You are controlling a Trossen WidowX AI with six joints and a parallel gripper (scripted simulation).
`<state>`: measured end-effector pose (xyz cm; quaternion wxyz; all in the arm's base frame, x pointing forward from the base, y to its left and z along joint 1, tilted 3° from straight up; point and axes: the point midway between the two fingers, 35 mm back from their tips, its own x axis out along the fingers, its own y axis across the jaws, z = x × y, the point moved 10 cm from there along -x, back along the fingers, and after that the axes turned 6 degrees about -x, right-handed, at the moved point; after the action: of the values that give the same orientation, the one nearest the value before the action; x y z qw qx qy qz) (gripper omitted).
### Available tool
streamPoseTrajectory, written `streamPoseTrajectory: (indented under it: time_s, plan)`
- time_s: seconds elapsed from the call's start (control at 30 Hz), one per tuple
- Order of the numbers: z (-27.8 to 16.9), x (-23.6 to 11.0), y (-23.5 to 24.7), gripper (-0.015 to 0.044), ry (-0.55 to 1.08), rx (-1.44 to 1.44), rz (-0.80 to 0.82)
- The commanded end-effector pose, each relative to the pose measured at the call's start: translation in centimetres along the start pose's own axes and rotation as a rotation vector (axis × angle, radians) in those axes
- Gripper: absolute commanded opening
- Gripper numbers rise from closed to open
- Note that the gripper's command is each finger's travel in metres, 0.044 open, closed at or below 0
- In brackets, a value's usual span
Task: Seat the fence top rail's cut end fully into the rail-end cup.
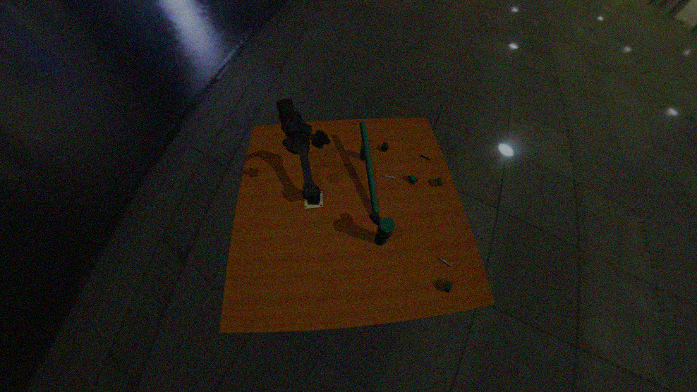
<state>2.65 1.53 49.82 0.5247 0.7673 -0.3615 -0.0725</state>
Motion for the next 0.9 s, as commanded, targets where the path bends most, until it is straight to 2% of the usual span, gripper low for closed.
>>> streamPoseTrajectory:
  time_s: [0.0, 0.4, 0.87]
  plan:
    - [3.8, 5.6, -0.9, 0.0440, 0.049, -0.265, -0.259]
    - [4.4, 11.6, -5.8, 0.0440, 0.278, -0.677, -0.571]
    - [0.9, 15.5, -14.6, 0.0440, 0.813, -1.291, -0.806]
